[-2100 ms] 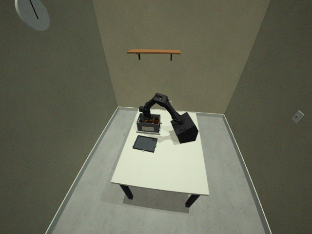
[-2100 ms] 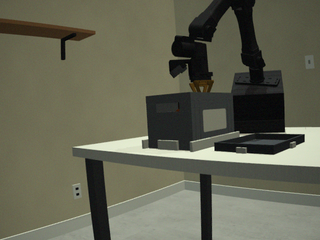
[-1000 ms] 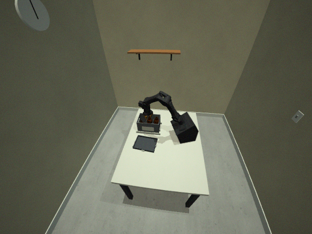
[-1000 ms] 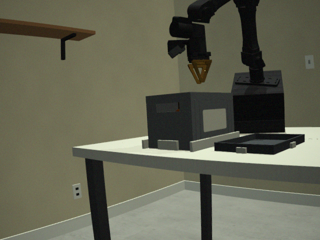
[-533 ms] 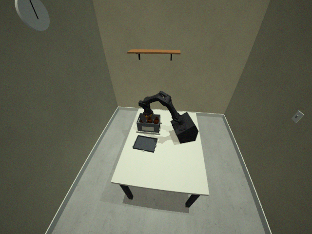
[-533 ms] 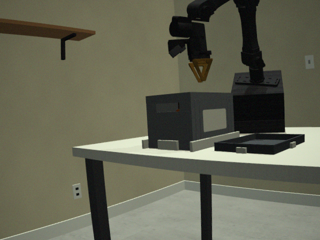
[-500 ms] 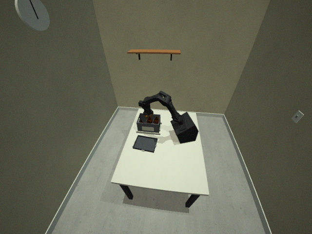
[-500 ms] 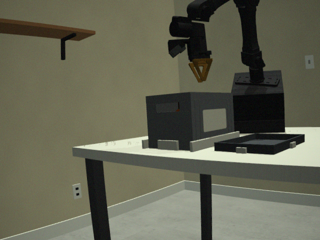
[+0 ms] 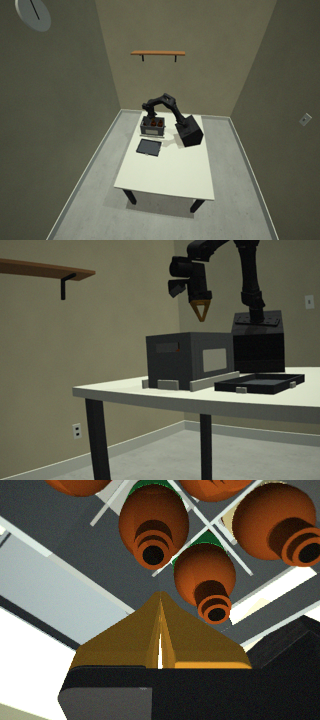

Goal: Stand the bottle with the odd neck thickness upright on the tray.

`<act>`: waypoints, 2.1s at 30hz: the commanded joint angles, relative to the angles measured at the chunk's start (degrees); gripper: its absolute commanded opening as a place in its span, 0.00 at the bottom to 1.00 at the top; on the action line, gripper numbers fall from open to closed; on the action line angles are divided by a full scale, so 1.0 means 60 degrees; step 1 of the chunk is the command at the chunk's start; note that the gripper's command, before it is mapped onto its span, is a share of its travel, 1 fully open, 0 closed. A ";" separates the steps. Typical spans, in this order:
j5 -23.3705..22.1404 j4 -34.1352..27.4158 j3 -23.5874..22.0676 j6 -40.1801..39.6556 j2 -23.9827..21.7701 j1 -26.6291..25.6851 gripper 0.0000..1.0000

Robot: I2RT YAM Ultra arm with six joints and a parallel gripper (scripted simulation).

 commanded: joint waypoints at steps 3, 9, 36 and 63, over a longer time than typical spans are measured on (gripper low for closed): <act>-0.0018 -0.0058 0.0370 -0.0031 -0.0408 -0.0157 0.00; -0.0018 -0.0058 0.0370 -0.0031 -0.0408 -0.0157 0.00; -0.0028 -0.0128 0.0413 -0.0057 -0.0375 -0.0165 0.00; -0.0568 -0.2331 0.6644 -0.1305 0.4389 -0.1451 0.00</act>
